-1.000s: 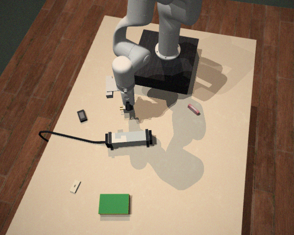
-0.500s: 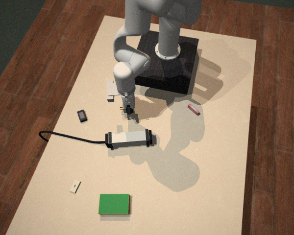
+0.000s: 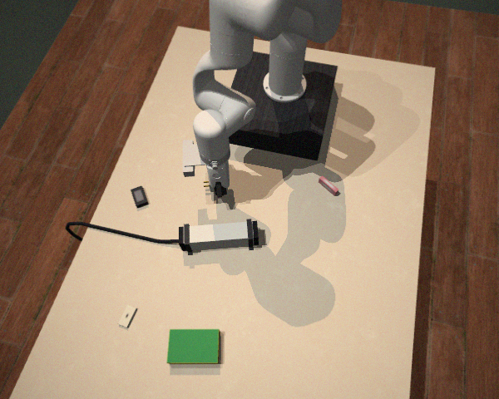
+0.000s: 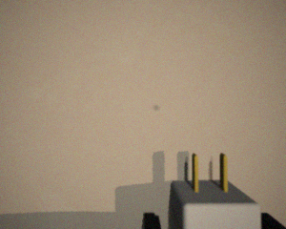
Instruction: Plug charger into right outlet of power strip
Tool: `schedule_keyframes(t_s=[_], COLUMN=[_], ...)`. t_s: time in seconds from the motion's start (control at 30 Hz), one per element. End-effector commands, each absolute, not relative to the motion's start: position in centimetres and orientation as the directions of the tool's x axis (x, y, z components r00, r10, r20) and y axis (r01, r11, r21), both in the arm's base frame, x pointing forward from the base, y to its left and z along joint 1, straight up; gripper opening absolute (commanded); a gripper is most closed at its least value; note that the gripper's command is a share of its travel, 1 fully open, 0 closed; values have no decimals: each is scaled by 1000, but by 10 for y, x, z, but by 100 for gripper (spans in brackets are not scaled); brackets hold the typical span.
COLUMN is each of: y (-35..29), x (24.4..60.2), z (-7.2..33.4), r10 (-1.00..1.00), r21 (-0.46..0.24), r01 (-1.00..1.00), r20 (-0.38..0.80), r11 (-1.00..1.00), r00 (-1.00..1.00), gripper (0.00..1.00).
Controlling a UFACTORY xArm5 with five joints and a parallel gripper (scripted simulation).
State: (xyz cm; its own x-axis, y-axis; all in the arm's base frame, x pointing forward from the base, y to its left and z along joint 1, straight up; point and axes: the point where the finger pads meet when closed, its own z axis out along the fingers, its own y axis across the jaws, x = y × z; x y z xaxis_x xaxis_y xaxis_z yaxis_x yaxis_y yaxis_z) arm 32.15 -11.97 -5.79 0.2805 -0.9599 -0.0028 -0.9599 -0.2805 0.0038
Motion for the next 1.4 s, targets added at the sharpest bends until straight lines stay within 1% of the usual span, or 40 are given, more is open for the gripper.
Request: schedule_keyframes(t_s=[0.0,0.3,0.33,1.37], y=[-120,-120,-120,-120], x=[323,323,323,323], z=[-58,-59,-59,-55], r10=[-960,-960,-960,-960], r21=[1,1,1,1], r01=[-960,-960,-960,-960], r20=[-1,-1,-1,-1], r11=[-280,-280,-280,-280], r00=[280,280,280,280], gripper=[53,53,0,0])
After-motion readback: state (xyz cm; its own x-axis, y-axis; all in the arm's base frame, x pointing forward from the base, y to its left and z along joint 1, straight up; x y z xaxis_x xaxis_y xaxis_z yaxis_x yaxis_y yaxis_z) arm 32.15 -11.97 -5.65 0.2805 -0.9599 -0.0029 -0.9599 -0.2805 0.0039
